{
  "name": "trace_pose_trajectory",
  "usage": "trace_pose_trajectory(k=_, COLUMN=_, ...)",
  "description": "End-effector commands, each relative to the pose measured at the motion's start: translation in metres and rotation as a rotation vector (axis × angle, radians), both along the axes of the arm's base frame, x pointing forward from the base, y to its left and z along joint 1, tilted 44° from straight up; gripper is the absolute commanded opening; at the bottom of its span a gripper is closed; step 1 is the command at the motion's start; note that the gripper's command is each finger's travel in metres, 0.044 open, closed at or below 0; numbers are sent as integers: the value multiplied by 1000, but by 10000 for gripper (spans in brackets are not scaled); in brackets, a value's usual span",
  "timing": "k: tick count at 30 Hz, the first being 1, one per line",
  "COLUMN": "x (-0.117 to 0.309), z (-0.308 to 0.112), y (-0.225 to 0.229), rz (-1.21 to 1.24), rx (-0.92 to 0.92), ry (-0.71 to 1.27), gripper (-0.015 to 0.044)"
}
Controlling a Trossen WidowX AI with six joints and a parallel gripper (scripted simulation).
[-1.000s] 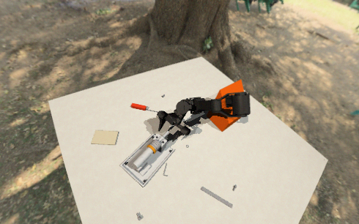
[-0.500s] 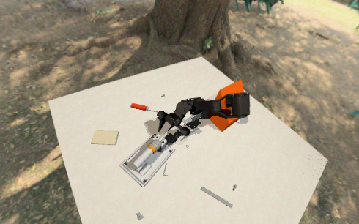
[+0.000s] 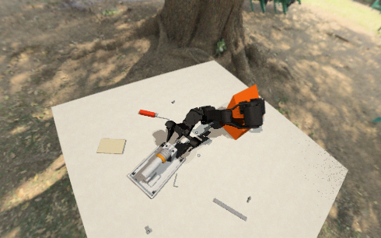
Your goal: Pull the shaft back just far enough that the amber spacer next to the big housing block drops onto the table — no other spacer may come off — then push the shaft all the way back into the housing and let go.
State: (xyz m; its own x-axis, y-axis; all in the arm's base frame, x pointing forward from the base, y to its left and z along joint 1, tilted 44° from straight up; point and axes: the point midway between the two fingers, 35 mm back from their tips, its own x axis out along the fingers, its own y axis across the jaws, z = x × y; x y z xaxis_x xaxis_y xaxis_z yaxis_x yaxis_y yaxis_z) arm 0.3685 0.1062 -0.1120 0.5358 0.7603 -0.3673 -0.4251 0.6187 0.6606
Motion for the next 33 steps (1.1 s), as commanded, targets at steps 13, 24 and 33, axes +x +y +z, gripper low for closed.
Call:
trace_pose_trajectory(k=13, x=3, z=0, y=0, rz=-6, rx=-2, ry=-6, gripper=440)
trace_pose_trajectory(k=24, x=3, z=0, y=0, rz=-6, rx=-2, ry=-6, gripper=440)
trace_pose_trajectory(k=33, x=3, z=0, y=-1, rz=-3, rx=0, ry=-2, gripper=335)
